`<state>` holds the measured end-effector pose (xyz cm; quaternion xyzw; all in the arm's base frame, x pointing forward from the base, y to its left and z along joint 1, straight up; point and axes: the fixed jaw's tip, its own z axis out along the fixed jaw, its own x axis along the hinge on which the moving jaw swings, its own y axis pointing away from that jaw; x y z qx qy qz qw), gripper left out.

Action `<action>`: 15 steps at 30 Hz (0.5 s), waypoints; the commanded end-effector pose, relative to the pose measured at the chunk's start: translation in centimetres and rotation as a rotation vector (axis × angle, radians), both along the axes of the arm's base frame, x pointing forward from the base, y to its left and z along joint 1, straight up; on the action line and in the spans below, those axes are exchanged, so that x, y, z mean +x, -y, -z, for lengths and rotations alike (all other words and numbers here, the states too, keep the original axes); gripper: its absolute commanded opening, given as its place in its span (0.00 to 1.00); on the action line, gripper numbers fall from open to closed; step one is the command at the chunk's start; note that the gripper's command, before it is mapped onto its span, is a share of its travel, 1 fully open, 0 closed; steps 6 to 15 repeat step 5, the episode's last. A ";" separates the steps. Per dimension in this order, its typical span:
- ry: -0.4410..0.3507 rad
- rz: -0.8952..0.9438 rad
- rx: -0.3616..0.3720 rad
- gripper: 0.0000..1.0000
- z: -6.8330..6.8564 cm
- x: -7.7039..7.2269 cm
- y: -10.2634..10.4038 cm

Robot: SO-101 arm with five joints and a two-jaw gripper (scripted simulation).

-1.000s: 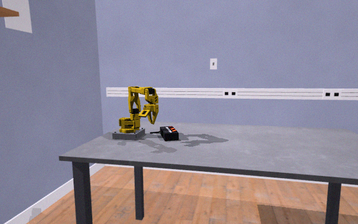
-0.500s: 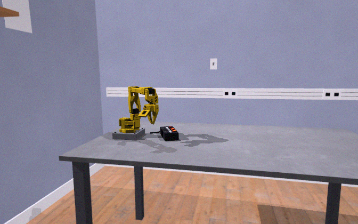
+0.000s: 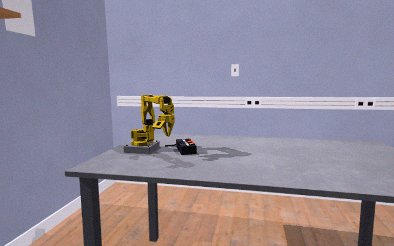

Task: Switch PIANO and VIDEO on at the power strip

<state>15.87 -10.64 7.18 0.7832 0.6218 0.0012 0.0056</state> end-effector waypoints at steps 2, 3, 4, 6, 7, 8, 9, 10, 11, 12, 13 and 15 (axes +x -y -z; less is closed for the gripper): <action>-0.008 0.014 0.007 0.00 0.0 -0.4 -0.1; -0.008 0.014 0.007 0.00 0.0 -0.4 -0.1; -0.008 0.014 0.007 0.00 0.0 -0.4 -0.1; -0.008 0.014 0.007 0.00 0.0 -0.4 -0.1; -0.008 0.014 0.007 0.00 0.0 -0.4 -0.1; -0.008 0.014 0.007 0.00 0.0 -0.4 -0.1; -0.008 0.014 0.007 0.00 0.0 -0.4 -0.1; -0.008 0.014 0.007 0.00 0.0 -0.4 -0.1; -0.008 0.014 0.007 0.00 0.0 -0.4 -0.1; -0.008 0.014 0.007 0.00 0.0 -0.4 -0.1; -0.008 0.014 0.007 0.00 0.0 -0.4 -0.1; -0.008 0.014 0.007 0.00 0.0 -0.4 -0.1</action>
